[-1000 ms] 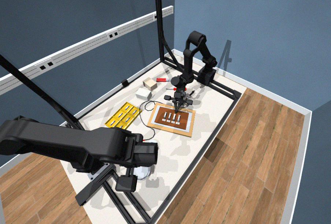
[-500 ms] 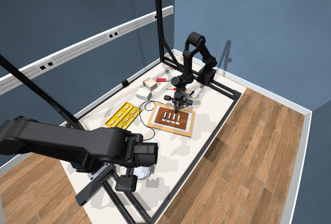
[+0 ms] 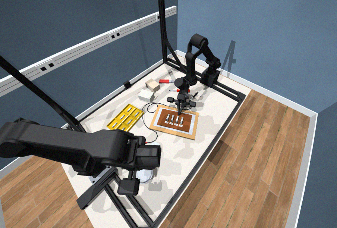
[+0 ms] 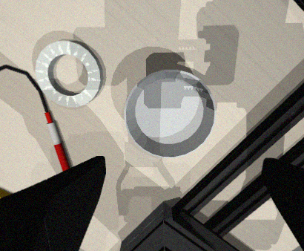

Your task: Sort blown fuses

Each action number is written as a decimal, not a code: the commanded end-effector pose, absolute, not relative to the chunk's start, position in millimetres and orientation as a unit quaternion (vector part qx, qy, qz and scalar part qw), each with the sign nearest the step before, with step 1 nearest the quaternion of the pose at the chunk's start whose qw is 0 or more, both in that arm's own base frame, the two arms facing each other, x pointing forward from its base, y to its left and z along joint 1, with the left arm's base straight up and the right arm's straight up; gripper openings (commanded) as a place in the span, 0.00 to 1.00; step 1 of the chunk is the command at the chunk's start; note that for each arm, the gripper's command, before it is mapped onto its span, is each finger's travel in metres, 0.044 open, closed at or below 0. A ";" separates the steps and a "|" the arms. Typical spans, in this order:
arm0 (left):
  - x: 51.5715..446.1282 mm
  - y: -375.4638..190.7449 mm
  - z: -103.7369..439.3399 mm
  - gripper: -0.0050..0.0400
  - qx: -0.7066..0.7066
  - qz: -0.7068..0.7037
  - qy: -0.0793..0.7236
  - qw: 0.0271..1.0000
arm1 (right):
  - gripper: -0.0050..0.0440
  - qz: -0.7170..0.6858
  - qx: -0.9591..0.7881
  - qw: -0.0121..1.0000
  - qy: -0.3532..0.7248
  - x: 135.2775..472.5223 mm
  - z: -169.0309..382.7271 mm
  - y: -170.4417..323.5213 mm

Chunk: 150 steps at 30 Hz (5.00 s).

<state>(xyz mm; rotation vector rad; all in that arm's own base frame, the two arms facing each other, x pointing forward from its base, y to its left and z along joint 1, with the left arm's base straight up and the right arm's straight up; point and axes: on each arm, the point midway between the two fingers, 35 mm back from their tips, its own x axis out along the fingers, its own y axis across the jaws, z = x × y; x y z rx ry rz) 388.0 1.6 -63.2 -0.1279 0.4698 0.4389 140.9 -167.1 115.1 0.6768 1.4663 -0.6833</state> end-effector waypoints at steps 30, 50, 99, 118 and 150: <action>367.7 -3.0 -92.0 0.00 -0.057 0.207 0.255 0.943 | 0.92 -0.300 0.295 0.647 0.636 143.2 120.3 -169.6; 363.6 -1.9 -92.0 0.00 -0.056 0.206 0.255 0.943 | 0.29 -0.392 0.389 0.597 0.582 201.5 106.5 -159.2; 364.3 8.6 -92.0 0.00 -0.054 0.209 0.256 0.942 | 0.29 -0.597 0.605 0.379 0.367 358.6 64.4 -122.8; 364.7 11.7 -92.1 0.00 -0.054 0.209 0.256 0.942 | 0.29 -0.650 0.661 0.271 0.261 420.6 48.2 -108.7; 364.9 16.8 -92.0 0.00 -0.054 0.210 0.255 0.942 | 0.29 -0.688 0.690 0.160 0.158 472.1 23.8 -97.2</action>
